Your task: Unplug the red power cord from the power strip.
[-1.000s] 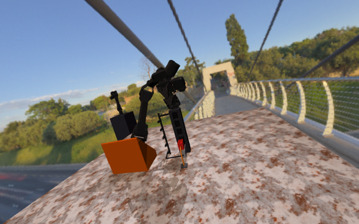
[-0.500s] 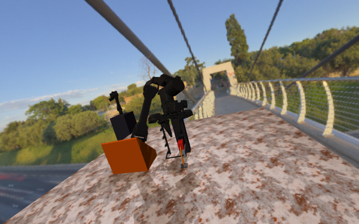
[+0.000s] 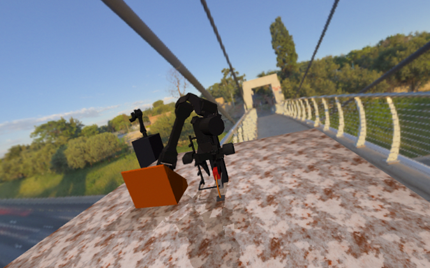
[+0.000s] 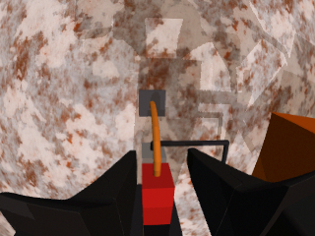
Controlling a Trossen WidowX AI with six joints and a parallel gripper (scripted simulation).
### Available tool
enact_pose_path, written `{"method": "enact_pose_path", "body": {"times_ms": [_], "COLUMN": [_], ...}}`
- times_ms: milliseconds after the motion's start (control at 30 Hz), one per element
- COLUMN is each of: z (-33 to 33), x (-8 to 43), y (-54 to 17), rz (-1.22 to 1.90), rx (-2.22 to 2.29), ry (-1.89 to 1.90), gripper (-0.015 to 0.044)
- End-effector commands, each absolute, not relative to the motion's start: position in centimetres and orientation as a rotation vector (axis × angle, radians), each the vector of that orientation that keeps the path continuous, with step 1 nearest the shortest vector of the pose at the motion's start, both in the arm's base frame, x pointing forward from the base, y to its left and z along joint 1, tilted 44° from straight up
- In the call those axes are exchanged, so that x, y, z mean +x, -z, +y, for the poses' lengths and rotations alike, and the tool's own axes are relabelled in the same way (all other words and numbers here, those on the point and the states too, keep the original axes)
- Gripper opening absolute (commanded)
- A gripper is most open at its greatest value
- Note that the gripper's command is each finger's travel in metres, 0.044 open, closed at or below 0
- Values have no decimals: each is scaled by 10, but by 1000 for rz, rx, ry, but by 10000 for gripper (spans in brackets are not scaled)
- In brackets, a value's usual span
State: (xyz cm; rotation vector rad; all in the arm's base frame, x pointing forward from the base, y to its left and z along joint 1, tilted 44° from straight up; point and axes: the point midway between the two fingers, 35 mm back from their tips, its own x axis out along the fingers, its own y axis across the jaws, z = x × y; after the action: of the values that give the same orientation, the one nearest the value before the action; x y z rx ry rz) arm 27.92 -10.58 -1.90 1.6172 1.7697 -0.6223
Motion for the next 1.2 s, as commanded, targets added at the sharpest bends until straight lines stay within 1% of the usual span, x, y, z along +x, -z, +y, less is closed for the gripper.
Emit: {"method": "enact_pose_path", "body": {"times_ms": [0, 1167], "z": [-105, -75], "x": [280, 275], "y": [19, -7], "rz": [1773, 1775], "rx": [1644, 1645], "ry": [634, 633], "gripper": [160, 160]}}
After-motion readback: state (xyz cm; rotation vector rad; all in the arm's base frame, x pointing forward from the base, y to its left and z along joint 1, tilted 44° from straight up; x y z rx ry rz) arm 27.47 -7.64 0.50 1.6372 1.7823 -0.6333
